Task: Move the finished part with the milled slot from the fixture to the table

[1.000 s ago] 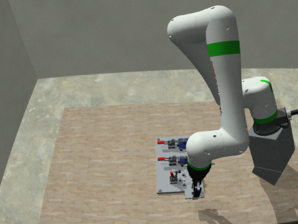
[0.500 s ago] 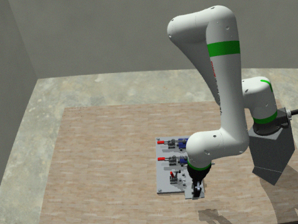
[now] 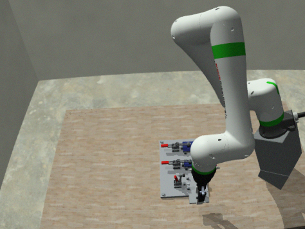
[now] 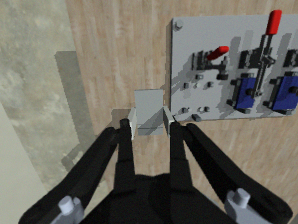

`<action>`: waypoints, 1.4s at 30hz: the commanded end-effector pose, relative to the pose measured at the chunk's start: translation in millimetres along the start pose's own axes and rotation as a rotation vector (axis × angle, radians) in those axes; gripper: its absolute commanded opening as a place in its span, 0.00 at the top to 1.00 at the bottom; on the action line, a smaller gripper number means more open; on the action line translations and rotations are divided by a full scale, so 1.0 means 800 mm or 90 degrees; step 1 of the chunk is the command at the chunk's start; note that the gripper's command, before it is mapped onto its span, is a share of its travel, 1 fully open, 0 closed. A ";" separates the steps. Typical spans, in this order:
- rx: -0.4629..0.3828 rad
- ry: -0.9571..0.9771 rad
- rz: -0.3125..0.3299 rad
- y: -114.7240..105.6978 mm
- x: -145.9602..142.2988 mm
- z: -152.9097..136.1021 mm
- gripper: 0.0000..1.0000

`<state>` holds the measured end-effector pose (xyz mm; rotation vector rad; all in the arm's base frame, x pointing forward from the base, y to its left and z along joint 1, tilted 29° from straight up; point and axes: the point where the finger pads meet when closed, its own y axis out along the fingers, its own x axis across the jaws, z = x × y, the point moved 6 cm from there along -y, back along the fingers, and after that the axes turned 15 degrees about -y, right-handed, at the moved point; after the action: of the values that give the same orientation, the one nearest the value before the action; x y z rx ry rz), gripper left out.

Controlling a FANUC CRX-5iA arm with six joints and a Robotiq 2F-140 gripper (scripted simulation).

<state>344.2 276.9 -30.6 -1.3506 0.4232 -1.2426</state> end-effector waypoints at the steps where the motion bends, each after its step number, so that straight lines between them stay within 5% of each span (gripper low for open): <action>1: 0.000 0.000 0.000 0.004 0.000 0.000 1.00; 42: 0.000 0.000 0.000 0.093 0.000 0.000 1.00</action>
<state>374.6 259.3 -94.6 -1.3512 0.4236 -1.2426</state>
